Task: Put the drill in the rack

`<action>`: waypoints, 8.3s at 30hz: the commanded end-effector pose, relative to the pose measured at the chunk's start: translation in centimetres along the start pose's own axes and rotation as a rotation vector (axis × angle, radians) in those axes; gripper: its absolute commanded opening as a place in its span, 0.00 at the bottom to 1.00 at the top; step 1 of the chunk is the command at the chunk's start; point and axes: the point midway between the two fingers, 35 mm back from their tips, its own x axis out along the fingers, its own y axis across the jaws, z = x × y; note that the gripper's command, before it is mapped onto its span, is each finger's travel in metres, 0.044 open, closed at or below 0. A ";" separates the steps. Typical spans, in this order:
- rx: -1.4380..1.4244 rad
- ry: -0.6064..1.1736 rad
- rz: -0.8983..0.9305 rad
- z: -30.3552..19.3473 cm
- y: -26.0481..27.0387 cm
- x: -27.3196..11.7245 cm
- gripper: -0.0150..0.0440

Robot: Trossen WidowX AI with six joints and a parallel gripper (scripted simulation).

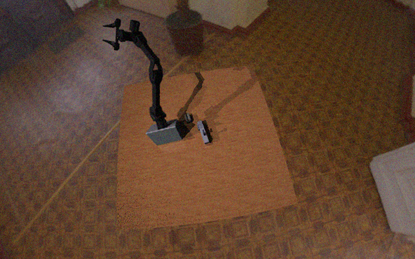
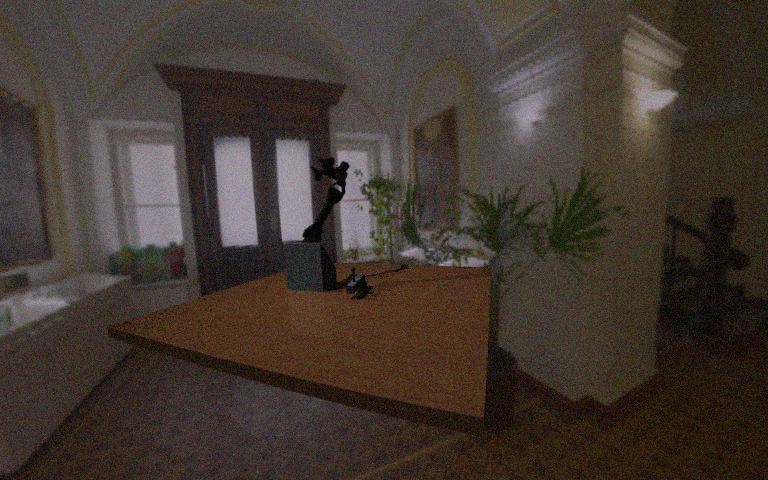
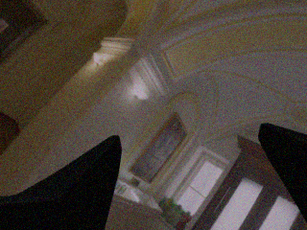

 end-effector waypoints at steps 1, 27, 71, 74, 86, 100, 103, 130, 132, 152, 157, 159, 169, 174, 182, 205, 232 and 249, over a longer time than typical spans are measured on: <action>0.000 0.000 0.000 0.0 0.0 0.0 0.89; 0.340 0.733 0.123 -22.3 10.3 -10.0 0.25; 1.271 2.107 -0.852 -7.9 30.3 -67.2 0.25; 1.324 2.153 -0.996 -3.7 32.1 -69.0 0.25; 1.508 2.176 -1.668 13.4 40.4 -70.8 0.25; 1.605 1.674 -2.659 28.7 53.0 -61.4 0.25; 1.561 1.424 -2.884 30.2 55.4 -58.3 0.25; 1.547 1.354 -2.935 29.6 57.1 -58.2 0.25; 1.547 1.354 -2.935 29.6 57.1 -58.3 0.25; 1.547 1.354 -2.935 29.4 57.4 -58.9 0.25; 1.547 1.354 -2.935 29.1 57.7 -59.0 0.25; 1.547 1.353 -2.935 29.0 57.8 -59.1 0.25; 1.546 1.355 -2.936 29.2 57.6 -58.8 0.34; 1.546 1.357 -2.937 32.2 54.1 -56.3 0.57; 1.557 1.719 -2.596 29.4 53.2 -58.5 0.92; 1.301 2.374 -0.885 14.2 50.1 -61.9 1.00; 1.302 2.374 -0.885 13.4 52.5 -63.6 1.00; 1.301 2.372 -0.886 12.6 54.4 -64.6 1.00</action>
